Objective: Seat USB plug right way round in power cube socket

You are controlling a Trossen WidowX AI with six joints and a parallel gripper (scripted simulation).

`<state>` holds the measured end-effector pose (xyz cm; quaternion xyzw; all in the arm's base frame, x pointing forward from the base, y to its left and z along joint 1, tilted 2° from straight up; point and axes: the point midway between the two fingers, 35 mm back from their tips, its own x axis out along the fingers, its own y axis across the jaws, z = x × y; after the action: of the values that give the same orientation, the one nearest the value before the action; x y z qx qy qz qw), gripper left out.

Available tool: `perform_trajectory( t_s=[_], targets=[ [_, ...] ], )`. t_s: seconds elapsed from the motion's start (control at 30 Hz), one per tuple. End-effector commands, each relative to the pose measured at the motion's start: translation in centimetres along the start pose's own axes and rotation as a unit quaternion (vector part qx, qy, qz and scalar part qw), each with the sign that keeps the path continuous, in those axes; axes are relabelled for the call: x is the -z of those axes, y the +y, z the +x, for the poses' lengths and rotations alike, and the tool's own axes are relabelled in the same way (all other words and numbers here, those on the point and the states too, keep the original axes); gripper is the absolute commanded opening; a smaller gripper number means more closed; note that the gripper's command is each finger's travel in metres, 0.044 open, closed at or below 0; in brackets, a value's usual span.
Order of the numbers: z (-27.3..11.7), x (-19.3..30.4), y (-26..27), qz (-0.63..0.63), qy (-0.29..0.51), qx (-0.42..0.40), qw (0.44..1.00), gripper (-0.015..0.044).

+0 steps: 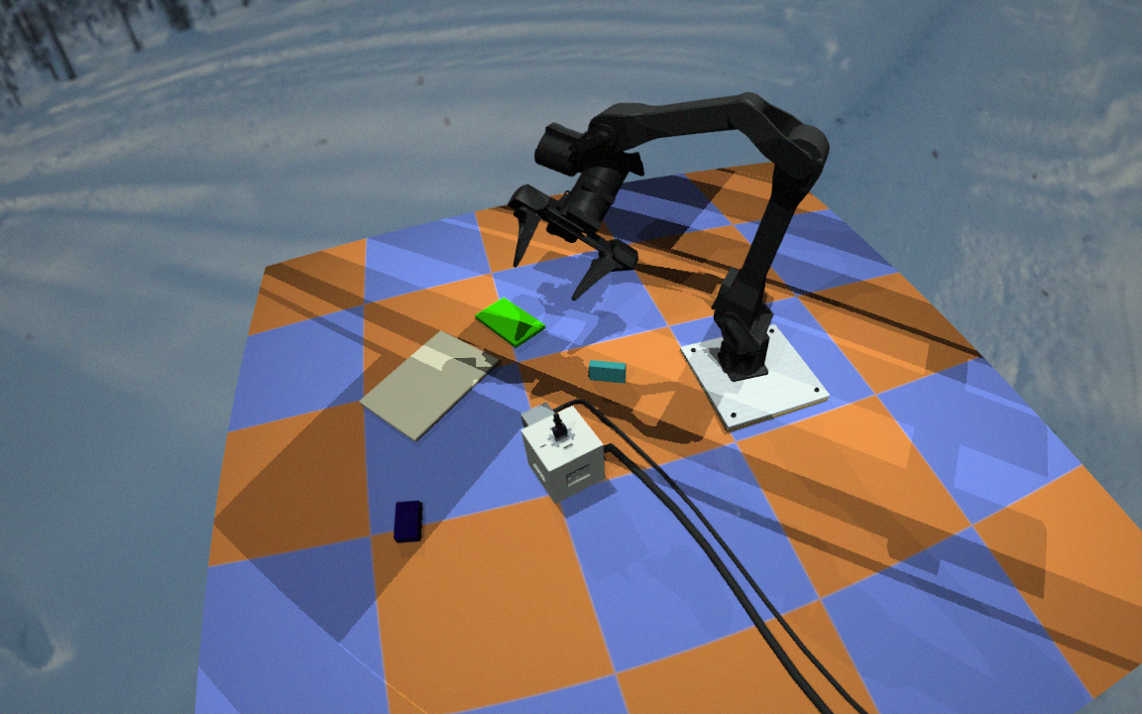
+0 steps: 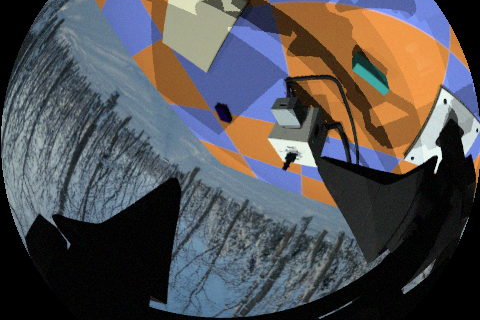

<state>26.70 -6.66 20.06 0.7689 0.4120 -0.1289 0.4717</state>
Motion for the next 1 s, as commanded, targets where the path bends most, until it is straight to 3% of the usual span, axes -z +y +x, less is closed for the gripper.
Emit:
perform_trajectory(
  t_s=[0.0, 0.4, 0.97],
  targets=[
    [5.9, 3.0, -0.6, -0.48, 0.059, 0.19, 0.855, 0.044],
    [9.1, 5.8, -1.4, -0.746, 0.159, 0.263, 0.591, 0.044],
    [12.8, 10.4, -2.7, -0.904, 0.32, 0.271, 0.085, 0.044]
  ],
)
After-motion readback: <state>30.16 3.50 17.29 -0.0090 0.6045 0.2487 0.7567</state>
